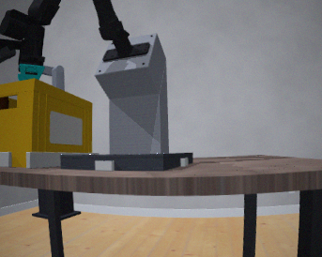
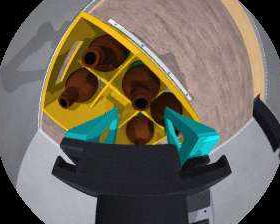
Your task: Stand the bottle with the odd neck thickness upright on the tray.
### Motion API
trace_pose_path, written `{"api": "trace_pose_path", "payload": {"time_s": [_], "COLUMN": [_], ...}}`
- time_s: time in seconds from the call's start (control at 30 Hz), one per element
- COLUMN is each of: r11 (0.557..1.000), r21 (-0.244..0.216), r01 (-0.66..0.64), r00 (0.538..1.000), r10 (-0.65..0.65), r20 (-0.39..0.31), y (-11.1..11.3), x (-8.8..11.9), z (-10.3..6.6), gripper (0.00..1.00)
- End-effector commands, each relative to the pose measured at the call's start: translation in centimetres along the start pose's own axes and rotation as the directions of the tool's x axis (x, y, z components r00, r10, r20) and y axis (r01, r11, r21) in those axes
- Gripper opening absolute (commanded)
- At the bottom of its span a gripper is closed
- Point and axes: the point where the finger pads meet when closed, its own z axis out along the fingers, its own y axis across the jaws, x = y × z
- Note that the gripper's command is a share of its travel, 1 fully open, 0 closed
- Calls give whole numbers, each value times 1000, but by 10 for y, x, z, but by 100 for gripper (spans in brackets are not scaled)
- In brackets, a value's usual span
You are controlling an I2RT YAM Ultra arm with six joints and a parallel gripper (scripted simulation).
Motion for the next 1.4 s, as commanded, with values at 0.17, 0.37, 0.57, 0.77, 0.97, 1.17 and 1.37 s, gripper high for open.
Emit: {"api": "trace_pose_path", "payload": {"time_s": [0.17,0.37,0.57,0.77,0.97,1.17,1.37], "r11": [1000,1000,1000,1000,1000,1000,1000], "r21": [-12,-12,-12,-12,-12,-16,-11], "r01": [6,6,6,6,6,9,6], "r00": [999,999,999,999,999,999,999], "r10": [-6,-6,-6,-6,-6,-8,-5], "r20": [41,41,41,41,41,50,42], "y": [5,5,5,5,5,8,6], "x": [-10,-10,-10,-10,-11,-17,-16], "z": [-9,-9,-9,-9,-10,-11,-10], "gripper": [61,61,61,61,61,61,61]}}
